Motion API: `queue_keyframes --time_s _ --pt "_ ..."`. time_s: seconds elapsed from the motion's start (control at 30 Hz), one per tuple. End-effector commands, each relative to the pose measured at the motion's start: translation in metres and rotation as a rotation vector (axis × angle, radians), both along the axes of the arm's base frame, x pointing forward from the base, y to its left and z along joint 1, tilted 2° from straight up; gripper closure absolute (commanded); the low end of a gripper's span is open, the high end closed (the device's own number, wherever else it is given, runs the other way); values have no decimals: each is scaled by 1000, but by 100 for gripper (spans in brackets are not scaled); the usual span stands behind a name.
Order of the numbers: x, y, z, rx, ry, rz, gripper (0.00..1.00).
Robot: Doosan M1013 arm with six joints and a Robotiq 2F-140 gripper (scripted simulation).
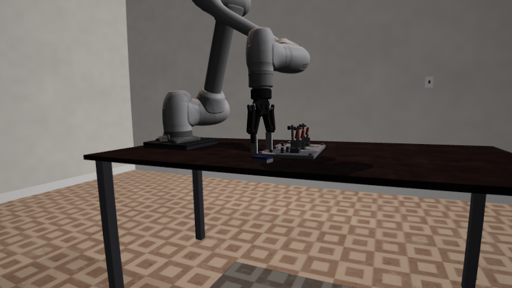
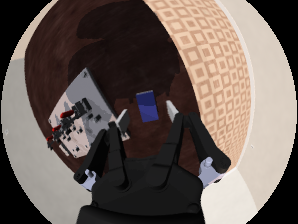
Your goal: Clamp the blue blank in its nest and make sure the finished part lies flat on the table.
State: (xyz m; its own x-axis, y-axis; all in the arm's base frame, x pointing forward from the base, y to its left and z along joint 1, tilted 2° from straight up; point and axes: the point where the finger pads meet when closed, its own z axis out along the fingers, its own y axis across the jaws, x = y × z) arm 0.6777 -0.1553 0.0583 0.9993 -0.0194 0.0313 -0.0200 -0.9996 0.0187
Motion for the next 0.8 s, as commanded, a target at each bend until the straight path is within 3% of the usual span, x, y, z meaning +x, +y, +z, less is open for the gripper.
queue_keyframes --time_s 0.0,0.77 --pt "0 0 0 0 0 0 42" --pt "1 -1 -29 0 0 0 42"
